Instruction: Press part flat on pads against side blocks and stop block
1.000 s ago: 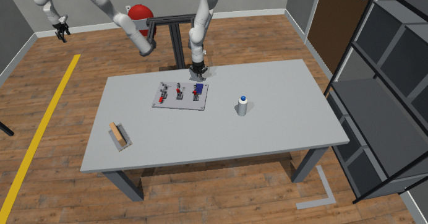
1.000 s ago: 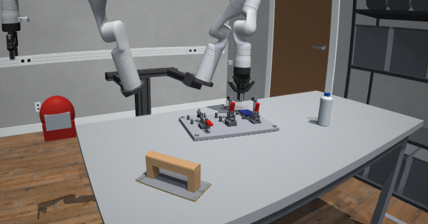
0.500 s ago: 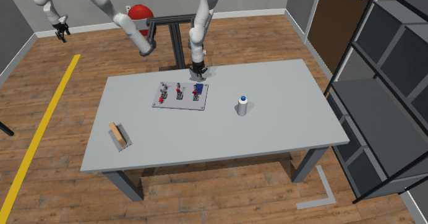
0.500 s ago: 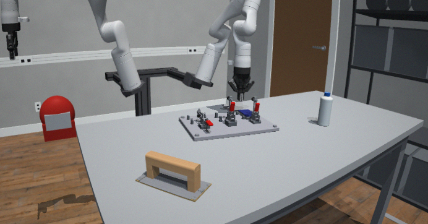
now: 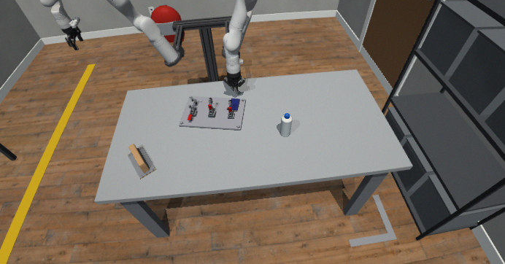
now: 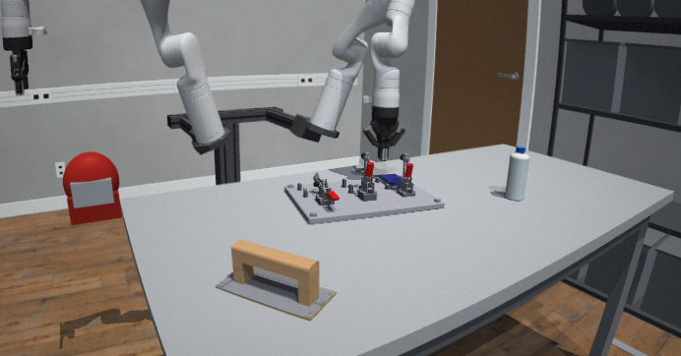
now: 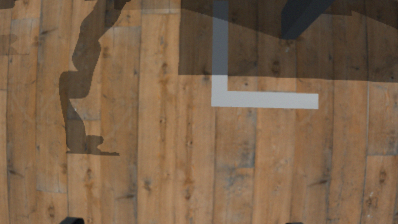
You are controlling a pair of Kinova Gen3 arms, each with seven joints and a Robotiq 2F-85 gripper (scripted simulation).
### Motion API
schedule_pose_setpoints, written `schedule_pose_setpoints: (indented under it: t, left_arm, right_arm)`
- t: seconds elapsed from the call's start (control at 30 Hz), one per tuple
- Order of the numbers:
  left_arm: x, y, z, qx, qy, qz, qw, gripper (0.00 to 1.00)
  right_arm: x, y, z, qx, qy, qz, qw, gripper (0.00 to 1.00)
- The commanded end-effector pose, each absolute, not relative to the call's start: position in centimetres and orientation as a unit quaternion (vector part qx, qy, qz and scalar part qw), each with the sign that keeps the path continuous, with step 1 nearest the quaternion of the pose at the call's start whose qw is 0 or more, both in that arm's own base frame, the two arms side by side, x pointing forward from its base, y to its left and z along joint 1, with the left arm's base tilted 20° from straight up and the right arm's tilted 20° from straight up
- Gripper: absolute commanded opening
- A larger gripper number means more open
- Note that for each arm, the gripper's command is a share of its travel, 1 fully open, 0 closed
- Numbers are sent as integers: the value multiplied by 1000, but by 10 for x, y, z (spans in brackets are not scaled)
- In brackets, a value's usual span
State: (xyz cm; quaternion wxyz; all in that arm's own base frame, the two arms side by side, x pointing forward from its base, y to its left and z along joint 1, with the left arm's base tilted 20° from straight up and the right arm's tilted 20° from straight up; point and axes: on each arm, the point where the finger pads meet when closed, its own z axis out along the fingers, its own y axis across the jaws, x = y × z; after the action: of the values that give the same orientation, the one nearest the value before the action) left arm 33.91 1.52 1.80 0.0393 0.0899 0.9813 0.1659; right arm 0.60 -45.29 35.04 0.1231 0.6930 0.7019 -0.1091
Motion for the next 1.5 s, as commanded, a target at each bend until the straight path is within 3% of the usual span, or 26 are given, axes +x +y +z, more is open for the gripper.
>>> schedule_pose_setpoints:
  t: [0.0,1.47]
  left_arm:
    - [342,16,19,90,981,166,40,99]
    - [422,52,41,90,981,166,40,99]
  right_arm:
    - [6,-453,351,693,702,-110,124,1000]
    - [6,-453,351,693,702,-110,124,1000]
